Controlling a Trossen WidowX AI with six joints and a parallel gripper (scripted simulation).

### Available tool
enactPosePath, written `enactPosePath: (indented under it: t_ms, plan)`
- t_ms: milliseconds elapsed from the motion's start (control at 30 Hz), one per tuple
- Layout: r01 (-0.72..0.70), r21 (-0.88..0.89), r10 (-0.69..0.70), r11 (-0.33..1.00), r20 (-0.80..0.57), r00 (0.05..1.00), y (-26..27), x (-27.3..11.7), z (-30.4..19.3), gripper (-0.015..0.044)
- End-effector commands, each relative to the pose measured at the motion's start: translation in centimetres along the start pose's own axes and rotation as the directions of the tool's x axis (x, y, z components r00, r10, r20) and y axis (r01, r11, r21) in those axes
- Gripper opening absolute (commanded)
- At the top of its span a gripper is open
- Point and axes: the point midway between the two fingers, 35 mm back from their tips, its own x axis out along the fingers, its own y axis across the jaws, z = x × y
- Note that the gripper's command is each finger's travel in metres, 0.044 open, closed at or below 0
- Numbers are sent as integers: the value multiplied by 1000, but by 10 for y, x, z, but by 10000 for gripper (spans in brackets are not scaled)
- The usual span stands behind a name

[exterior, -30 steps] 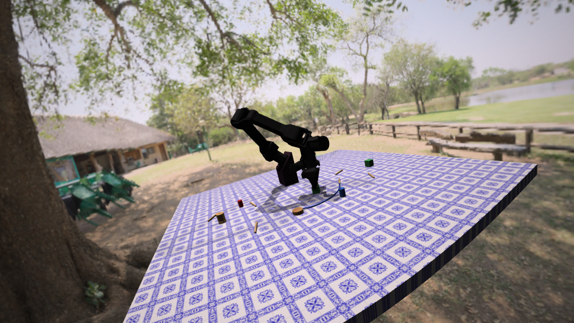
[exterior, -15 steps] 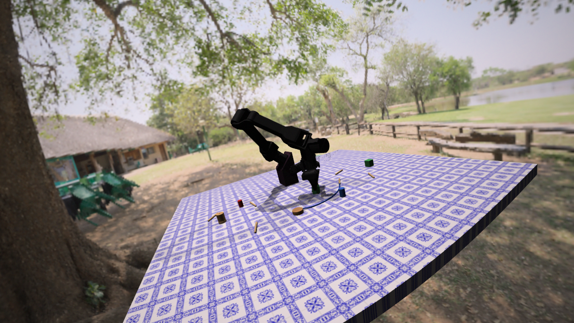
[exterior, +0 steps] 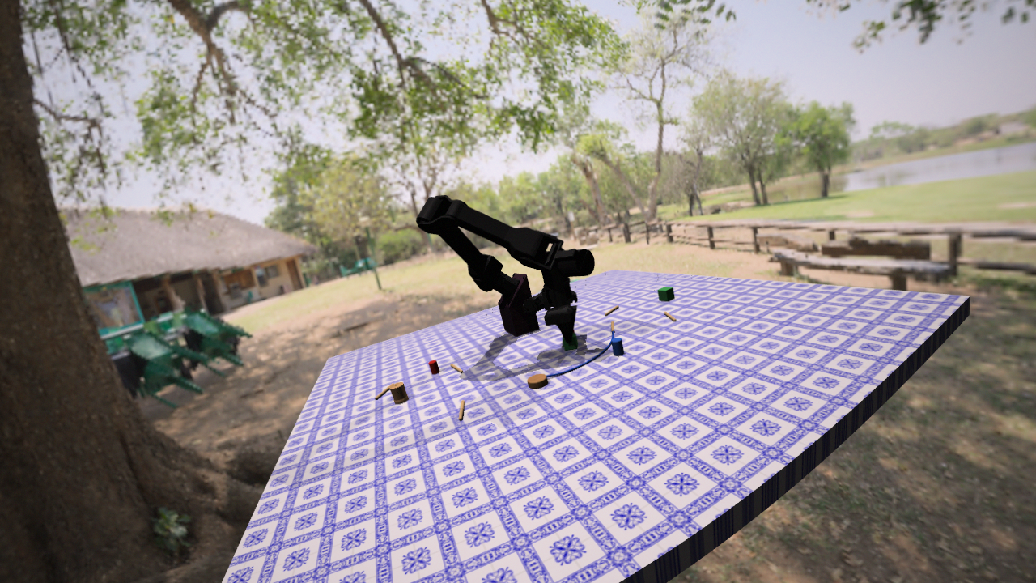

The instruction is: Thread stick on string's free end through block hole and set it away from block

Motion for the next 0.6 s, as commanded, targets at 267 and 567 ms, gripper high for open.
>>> enactPosePath:
  t_ms: [267, 567]
  plan:
    - [0, 0, 0, 1000, -1, 1000, 0, -7, 0, 0]
    - [0, 0, 0, 1000, -1, 1000, 0, -13, 0, 0]
